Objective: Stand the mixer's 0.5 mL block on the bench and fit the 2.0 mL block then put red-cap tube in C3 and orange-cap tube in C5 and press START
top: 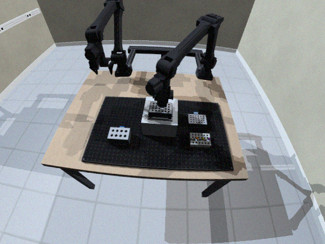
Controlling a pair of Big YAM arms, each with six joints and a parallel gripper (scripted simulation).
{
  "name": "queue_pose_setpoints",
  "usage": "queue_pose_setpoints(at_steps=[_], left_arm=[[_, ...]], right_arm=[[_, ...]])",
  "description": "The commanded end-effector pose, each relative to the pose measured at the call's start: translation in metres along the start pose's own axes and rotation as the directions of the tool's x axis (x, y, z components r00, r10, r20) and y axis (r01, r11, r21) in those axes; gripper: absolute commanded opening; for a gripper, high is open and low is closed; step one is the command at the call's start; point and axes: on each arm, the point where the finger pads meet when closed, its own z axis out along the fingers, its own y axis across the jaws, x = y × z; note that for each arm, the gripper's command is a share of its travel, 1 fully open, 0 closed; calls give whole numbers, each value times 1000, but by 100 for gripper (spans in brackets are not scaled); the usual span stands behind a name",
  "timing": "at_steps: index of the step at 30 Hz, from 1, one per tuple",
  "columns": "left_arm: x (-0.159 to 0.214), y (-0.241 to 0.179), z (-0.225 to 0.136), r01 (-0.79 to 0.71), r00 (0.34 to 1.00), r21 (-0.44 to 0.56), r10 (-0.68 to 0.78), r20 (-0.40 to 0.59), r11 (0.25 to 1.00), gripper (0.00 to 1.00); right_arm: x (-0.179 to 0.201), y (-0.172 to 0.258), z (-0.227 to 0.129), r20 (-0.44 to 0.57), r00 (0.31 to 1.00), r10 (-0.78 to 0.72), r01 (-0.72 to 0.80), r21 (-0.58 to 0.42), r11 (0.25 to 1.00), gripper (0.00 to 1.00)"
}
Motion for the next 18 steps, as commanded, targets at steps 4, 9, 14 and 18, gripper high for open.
queue_pose_setpoints(at_steps=[4,9,14,18], left_arm=[[-1,-4,19,-14,1000,-7,14,-15,1000,9],[-1,-4,19,-13,1000,-6,13,-13,1000,9],[-1,-4,21,-13,1000,-6,13,-13,1000,9],[-2,-4,24,-12,1000,-7,12,-14,1000,9]], right_arm=[[0,-1,1,-3,1000,-1,1,-4,1000,100],[-6,-2,-6,15,1000,0,0,-3,1000,100],[-12,-3,-14,36,999,1,-1,-1,1000,100],[-17,-3,-20,52,999,2,-2,0,1000,100]])
